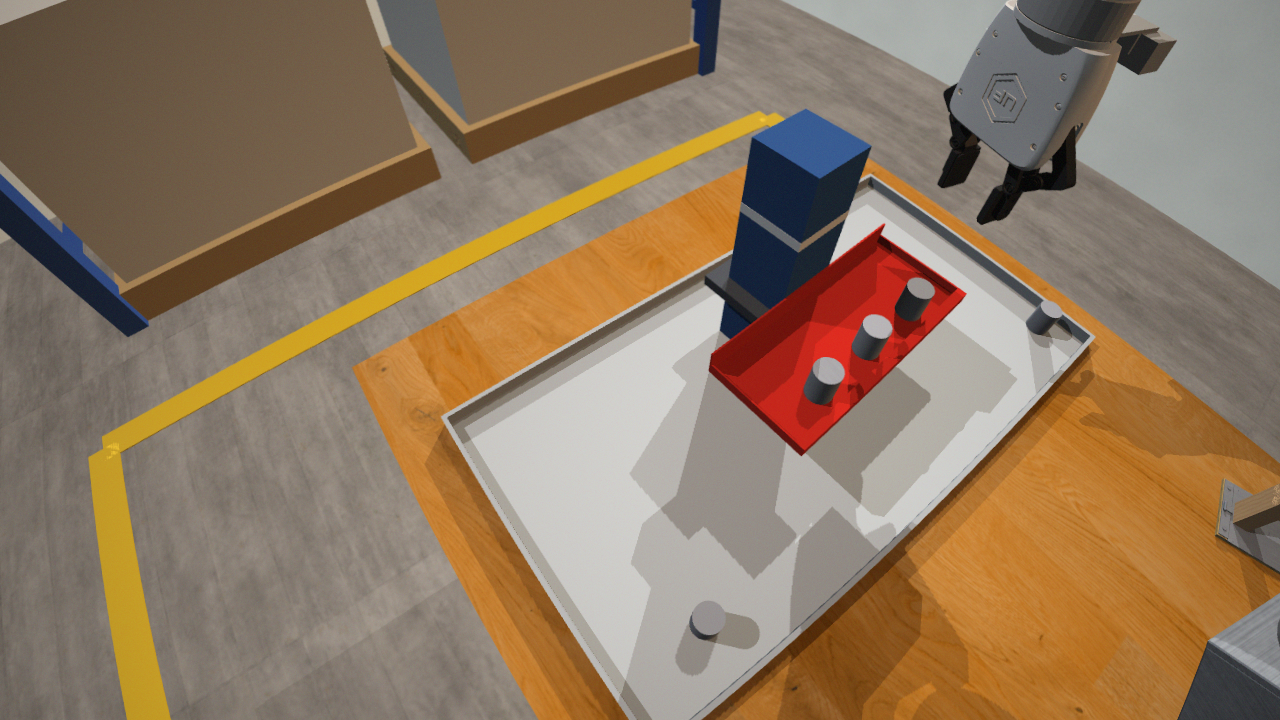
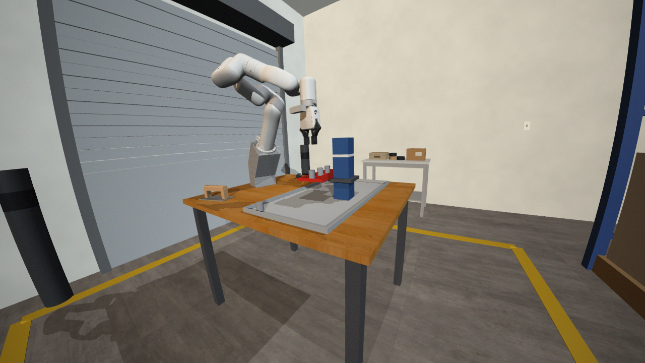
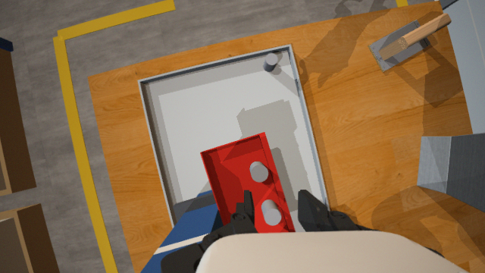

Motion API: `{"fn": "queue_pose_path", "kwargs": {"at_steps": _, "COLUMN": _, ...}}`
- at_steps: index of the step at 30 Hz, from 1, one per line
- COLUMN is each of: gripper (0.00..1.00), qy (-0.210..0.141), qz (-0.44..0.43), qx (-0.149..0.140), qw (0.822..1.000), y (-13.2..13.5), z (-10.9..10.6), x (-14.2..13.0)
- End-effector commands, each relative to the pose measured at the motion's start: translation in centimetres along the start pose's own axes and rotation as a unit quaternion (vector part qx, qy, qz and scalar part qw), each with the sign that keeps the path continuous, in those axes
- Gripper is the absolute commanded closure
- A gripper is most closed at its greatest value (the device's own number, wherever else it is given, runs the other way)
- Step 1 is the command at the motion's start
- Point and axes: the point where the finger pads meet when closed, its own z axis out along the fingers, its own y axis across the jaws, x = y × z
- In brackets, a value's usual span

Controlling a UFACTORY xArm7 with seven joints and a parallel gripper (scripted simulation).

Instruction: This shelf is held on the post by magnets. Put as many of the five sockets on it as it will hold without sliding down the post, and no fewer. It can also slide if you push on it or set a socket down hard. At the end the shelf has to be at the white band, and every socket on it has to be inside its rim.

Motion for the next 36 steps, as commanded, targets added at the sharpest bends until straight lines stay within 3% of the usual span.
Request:
{"fn": "queue_pose_path", "kwargs": {"at_steps": 1, "gripper": 0.48, "qy": 0.0, "qz": 0.0, "qx": 0.001, "qw": 1.0, "y": -0.1, "z": -0.5, "x": 0.0}}
{"fn": "queue_pose_path", "kwargs": {"at_steps": 17, "gripper": 0.48, "qy": 0.0, "qz": 0.0, "qx": 0.001, "qw": 1.0, "y": -0.1, "z": -0.7, "x": 0.0}}
{"fn": "queue_pose_path", "kwargs": {"at_steps": 18, "gripper": 0.0, "qy": 0.0, "qz": 0.0, "qx": 0.001, "qw": 1.0, "y": 0.0, "z": -0.7, "x": 0.0}}
{"fn": "queue_pose_path", "kwargs": {"at_steps": 21, "gripper": 0.0, "qy": -0.002, "qz": -0.003, "qx": 0.001, "qw": 1.0, "y": 0.2, "z": -0.8, "x": -0.2}}
{"fn": "queue_pose_path", "kwargs": {"at_steps": 23, "gripper": 0.0, "qy": -0.009, "qz": -0.019, "qx": 0.001, "qw": 1.0, "y": 1.6, "z": -1.6, "x": -1.0}}
{"fn": "queue_pose_path", "kwargs": {"at_steps": 26, "gripper": 0.0, "qy": -0.023, "qz": -0.07, "qx": 0.002, "qw": 0.997, "y": 6.3, "z": -3.4, "x": -3.0}}
{"fn": "queue_pose_path", "kwargs": {"at_steps": 28, "gripper": 0.0, "qy": -0.023, "qz": -0.07, "qx": 0.002, "qw": 0.997, "y": 6.3, "z": -3.4, "x": -3.0}}
{"fn": "queue_pose_path", "kwargs": {"at_steps": 29, "gripper": 0.0, "qy": -0.023, "qz": -0.089, "qx": 0.003, "qw": 0.996, "y": 8.2, "z": -3.7, "x": -3.5}}
{"fn": "queue_pose_path", "kwargs": {"at_steps": 30, "gripper": 0.0, "qy": -0.023, "qz": -0.089, "qx": 0.003, "qw": 0.996, "y": 8.2, "z": -3.7, "x": -3.5}}
{"fn": "queue_pose_path", "kwargs": {"at_steps": 31, "gripper": 0.0, "qy": -0.021, "qz": -0.108, "qx": 0.004, "qw": 0.994, "y": 10.0, "z": -3.8, "x": -3.8}}
{"fn": "queue_pose_path", "kwargs": {"at_steps": 32, "gripper": 0.0, "qy": -0.021, "qz": -0.108, "qx": 0.004, "qw": 0.994, "y": 10.0, "z": -3.8, "x": -3.8}}
{"fn": "queue_pose_path", "kwargs": {"at_steps": 36, "gripper": 0.0, "qy": -0.007, "qz": -0.143, "qx": 0.003, "qw": 0.99, "y": 14.1, "z": -3.1, "x": -4.0}}
